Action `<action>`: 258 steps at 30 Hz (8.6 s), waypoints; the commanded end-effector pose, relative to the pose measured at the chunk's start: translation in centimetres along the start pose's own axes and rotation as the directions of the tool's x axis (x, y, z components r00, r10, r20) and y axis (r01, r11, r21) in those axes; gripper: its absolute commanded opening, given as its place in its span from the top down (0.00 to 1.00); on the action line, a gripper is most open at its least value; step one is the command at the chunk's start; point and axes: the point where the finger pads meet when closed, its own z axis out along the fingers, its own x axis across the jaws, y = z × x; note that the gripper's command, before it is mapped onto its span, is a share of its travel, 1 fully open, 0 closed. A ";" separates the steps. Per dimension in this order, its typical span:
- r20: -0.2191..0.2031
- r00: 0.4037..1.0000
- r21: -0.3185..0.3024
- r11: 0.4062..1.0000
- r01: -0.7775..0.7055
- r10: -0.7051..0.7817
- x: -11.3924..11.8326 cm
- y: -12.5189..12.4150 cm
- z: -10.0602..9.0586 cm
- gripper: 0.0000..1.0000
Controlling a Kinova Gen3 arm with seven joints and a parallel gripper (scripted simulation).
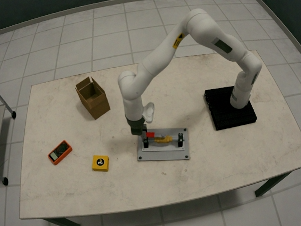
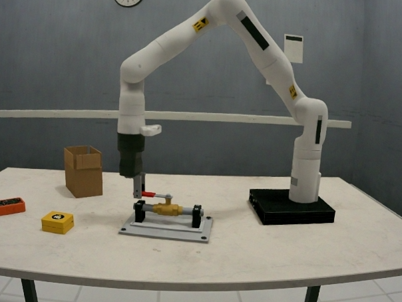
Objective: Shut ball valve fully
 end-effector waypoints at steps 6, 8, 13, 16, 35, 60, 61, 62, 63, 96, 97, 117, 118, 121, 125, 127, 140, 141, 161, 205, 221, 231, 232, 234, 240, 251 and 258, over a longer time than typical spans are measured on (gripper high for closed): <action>0.000 0.998 -0.002 0.998 -0.055 0.055 -0.5 0.1 -0.1 1.00; 0.000 0.998 -0.002 0.998 -0.057 0.057 -0.5 0.1 -0.1 1.00; 0.000 0.995 -0.002 0.995 -0.102 0.102 -0.9 0.0 -0.1 1.00; 0.000 0.994 -0.002 0.994 -0.107 0.107 -1.0 0.0 -0.1 1.00; 0.000 0.978 -0.002 0.978 -0.210 0.210 -1.8 -0.1 -0.1 1.00; 0.000 0.934 -0.002 0.934 -0.358 0.358 -3.1 -0.5 -0.1 1.00; 0.000 0.934 -0.002 0.934 -0.358 0.358 -3.1 -0.5 -0.1 1.00; 0.000 0.933 -0.002 0.933 -0.359 0.359 -3.1 -0.5 -0.1 1.00; 0.000 0.932 -0.002 0.932 -0.363 0.363 -3.1 -0.5 -0.1 1.00; -0.001 0.840 -0.002 0.840 -0.542 0.542 -4.6 -1.3 -0.1 1.00; -0.001 0.840 -0.002 0.840 -0.543 0.543 -4.6 -1.3 -0.1 1.00; -0.001 0.776 -0.002 0.776 -0.631 0.631 -5.4 -1.8 -0.1 1.00; -0.001 0.776 -0.002 0.776 -0.631 0.631 -5.4 -1.8 -0.1 1.00; -0.001 0.763 -0.002 0.763 -0.647 0.647 -5.5 -1.9 -0.1 1.00; -0.001 0.746 -0.002 0.746 -0.666 0.666 -5.6 -2.1 -0.1 1.00; -0.001 0.742 -0.002 0.742 -0.670 0.670 -5.7 -2.1 -0.1 1.00; -0.001 0.683 -0.001 0.683 -0.730 0.730 -6.2 -2.6 -0.1 1.00; -0.001 0.677 -0.001 0.677 -0.736 0.736 -6.2 -2.6 -0.1 1.00; -0.001 0.593 -0.001 0.593 -0.805 0.805 -6.8 -3.4 -0.1 1.00; -0.002 0.372 -0.001 0.372 -0.928 0.928 -7.8 -5.2 -0.1 1.00; -0.002 0.293 -0.001 0.293 -0.956 0.956 -8.1 -5.9 -0.1 1.00; -0.002 0.224 -0.001 0.224 -0.975 0.975 -8.2 -6.5 -0.1 1.00; -0.002 0.219 -0.001 0.219 -0.976 0.976 -8.2 -6.5 -0.1 1.00; -0.002 0.217 -0.001 0.217 -0.976 0.976 -8.2 -6.5 -0.1 1.00; -0.002 0.182 -0.001 0.182 -0.983 0.983 -8.3 -6.8 -0.1 1.00; -0.002 0.116 0.000 0.116 -0.993 0.993 -8.4 -7.4 -0.1 1.00; -0.002 0.079 0.000 0.079 -0.997 0.997 -8.4 -7.7 -0.1 1.00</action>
